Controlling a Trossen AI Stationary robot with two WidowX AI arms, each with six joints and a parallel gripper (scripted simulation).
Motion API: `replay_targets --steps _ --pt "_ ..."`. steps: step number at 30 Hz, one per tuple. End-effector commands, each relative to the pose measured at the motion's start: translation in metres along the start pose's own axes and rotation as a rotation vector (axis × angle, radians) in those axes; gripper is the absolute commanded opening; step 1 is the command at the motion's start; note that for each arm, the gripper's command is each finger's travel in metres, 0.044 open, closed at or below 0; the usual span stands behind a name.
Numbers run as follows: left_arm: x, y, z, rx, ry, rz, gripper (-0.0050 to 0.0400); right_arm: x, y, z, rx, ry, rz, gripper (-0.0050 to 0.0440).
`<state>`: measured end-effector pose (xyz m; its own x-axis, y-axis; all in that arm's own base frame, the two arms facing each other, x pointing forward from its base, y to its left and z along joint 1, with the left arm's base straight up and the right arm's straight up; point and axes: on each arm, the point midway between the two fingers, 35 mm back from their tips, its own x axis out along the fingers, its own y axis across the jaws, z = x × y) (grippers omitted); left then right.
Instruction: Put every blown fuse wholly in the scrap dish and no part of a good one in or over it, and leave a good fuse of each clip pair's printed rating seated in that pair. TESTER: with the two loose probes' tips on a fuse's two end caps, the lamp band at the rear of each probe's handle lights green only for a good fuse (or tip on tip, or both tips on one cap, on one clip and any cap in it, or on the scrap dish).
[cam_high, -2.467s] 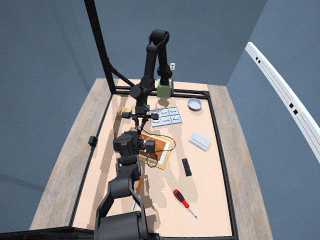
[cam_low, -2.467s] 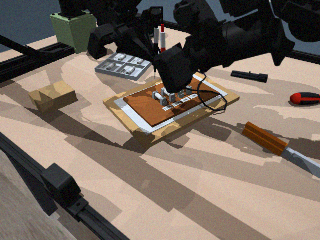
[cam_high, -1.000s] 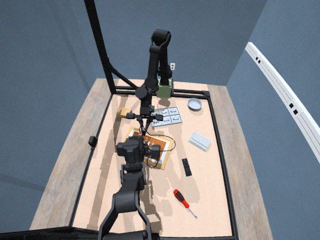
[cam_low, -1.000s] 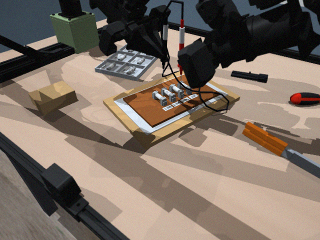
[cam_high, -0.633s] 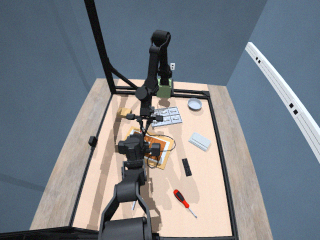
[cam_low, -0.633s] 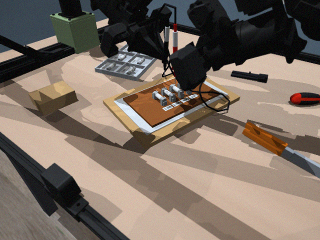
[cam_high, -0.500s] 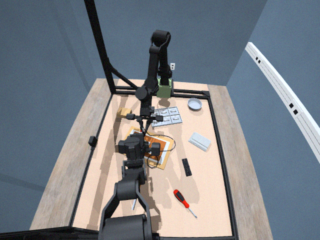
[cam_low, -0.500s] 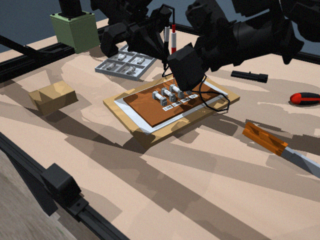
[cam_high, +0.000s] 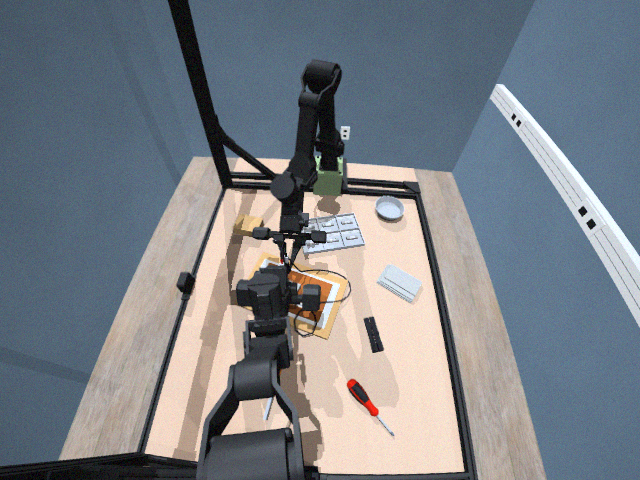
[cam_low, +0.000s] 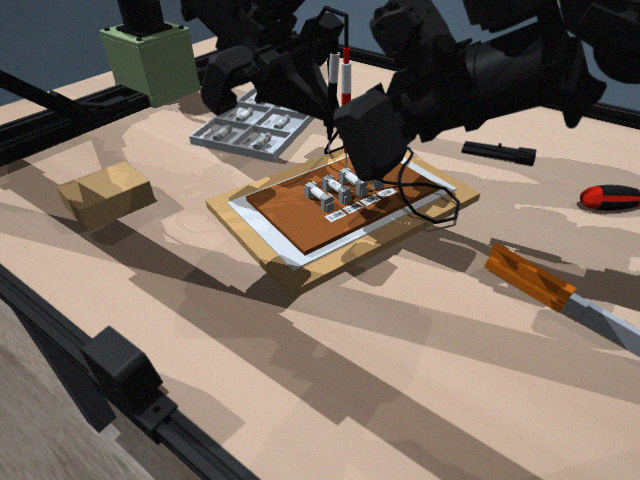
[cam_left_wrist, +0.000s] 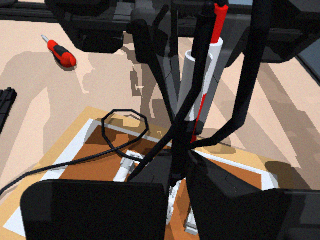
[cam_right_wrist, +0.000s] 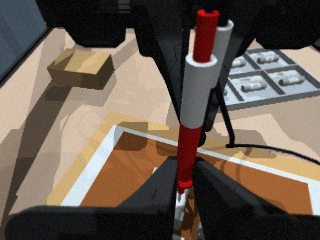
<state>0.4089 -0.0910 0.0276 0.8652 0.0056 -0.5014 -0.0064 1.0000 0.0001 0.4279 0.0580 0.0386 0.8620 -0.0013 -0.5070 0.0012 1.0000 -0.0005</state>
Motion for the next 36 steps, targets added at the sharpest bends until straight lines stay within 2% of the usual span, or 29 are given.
replay_targets --steps 1,10,24,32,33,36 --pt "0.001 -0.001 0.008 -0.006 -0.02 -0.003 -0.005 -0.001 0.001 0.013 0.004 -0.032 0.003 -0.005" --pt "0.004 -0.001 0.007 -0.005 -0.019 -0.002 -0.005 0.001 0.001 0.014 0.003 -0.036 0.003 -0.005" --pt "0.006 0.001 -0.007 0.0 -0.002 0.001 -0.005 0.004 -0.001 -0.003 0.0 -0.013 0.001 -0.005" --pt "0.008 0.001 -0.01 0.0 -0.003 0.001 -0.005 0.007 0.0 -0.005 0.0 -0.016 0.001 -0.005" --pt "0.009 0.001 -0.01 -0.001 -0.004 0.001 -0.005 0.005 0.0 0.0 0.002 -0.03 0.002 -0.005" --pt "0.009 0.001 -0.013 0.0 -0.002 0.001 -0.005 0.008 0.0 -0.007 0.0 -0.016 0.001 -0.005"
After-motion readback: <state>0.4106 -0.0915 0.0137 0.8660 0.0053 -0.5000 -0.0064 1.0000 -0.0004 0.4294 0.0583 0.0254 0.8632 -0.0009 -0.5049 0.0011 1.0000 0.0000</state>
